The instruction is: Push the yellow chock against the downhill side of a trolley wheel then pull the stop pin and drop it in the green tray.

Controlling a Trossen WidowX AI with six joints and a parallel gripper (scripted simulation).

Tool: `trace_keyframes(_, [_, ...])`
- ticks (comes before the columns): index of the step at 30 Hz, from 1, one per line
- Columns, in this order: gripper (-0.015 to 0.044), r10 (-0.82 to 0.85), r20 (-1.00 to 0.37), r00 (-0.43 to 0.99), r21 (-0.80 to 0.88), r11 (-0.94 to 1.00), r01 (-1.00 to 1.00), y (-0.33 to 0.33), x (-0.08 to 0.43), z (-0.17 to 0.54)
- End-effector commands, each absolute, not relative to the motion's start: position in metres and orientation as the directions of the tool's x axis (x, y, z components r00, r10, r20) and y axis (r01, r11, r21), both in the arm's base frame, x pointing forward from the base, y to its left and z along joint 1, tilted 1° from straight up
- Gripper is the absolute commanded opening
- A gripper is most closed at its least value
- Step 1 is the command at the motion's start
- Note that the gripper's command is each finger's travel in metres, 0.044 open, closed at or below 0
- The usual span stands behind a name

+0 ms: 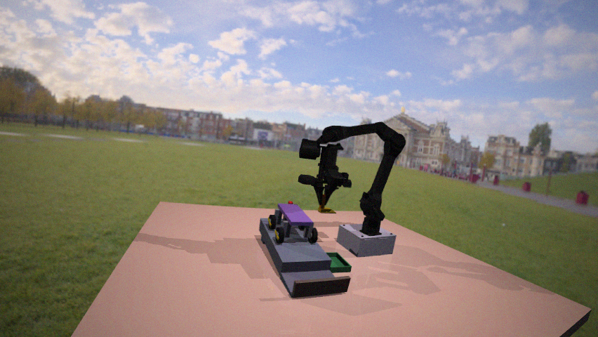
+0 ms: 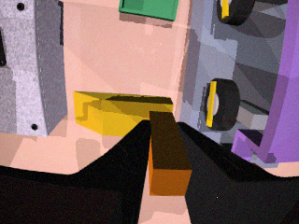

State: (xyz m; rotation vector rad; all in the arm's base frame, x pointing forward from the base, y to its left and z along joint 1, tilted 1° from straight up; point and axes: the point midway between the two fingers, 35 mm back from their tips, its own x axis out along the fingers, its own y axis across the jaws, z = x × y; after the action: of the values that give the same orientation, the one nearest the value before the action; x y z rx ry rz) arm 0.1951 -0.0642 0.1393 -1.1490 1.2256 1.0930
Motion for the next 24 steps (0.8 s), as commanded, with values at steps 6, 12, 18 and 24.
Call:
trace_keyframes(6, [0.0000, -0.003, -0.999, 0.044, -0.044, 0.114, -0.993, -0.038, 0.203, 0.137])
trace_keyframes(12, [0.0000, -0.001, -0.999, 0.044, -0.044, 0.114, -0.993, -0.019, 0.210, 0.136])
trace_keyframes(18, [0.0000, 0.001, -0.999, 0.045, -0.044, 0.114, -0.992, 0.000, 0.215, 0.134])
trace_keyframes(24, [0.0000, 0.003, -0.999, 0.045, -0.045, 0.114, -0.992, 0.021, 0.220, 0.132])
